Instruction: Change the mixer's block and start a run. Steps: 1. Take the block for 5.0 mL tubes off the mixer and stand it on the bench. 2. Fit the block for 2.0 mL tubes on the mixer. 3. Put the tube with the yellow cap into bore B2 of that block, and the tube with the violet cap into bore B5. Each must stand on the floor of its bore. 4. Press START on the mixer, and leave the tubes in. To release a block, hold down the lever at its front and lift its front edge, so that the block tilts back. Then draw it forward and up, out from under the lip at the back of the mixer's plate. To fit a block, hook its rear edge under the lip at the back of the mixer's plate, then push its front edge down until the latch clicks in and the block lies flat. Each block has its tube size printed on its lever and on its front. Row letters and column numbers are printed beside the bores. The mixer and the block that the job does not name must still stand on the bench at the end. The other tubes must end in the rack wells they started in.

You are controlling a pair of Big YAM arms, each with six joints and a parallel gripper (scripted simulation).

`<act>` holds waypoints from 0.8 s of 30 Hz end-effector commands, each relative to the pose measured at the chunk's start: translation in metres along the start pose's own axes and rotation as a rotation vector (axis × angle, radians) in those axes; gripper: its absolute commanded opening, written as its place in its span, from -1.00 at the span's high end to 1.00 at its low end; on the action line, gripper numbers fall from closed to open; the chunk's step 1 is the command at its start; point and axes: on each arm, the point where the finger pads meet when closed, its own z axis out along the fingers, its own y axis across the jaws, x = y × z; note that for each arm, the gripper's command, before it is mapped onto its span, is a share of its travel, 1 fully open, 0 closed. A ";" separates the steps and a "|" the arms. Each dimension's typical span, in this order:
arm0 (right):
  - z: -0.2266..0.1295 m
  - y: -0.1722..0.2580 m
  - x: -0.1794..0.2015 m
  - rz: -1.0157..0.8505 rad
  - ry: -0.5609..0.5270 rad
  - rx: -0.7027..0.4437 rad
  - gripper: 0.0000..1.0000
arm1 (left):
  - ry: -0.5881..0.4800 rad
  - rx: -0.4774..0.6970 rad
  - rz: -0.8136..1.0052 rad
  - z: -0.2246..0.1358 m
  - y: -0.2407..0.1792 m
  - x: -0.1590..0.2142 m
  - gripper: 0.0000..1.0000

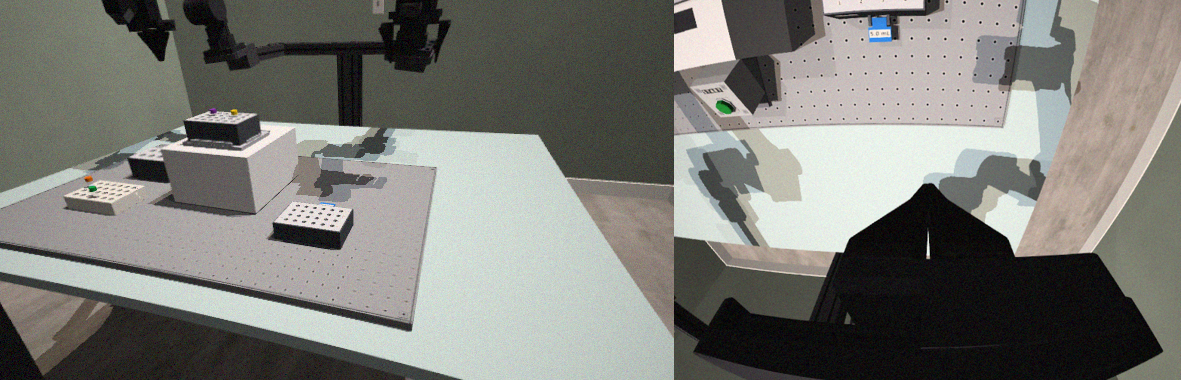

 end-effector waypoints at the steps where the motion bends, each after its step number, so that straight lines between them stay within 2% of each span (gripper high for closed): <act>1: -0.012 -0.002 -0.024 -0.008 -0.044 0.003 1.00 | -0.075 -0.004 -0.008 -0.019 0.000 -0.029 -1.00; 9: -0.002 0.001 -0.008 -0.011 -0.011 0.000 1.00 | -0.075 -0.004 -0.008 -0.019 0.000 -0.029 -1.00; 24: 0.000 0.001 -0.004 -0.011 -0.003 -0.002 1.00 | -0.075 -0.004 -0.008 -0.019 0.000 -0.029 -1.00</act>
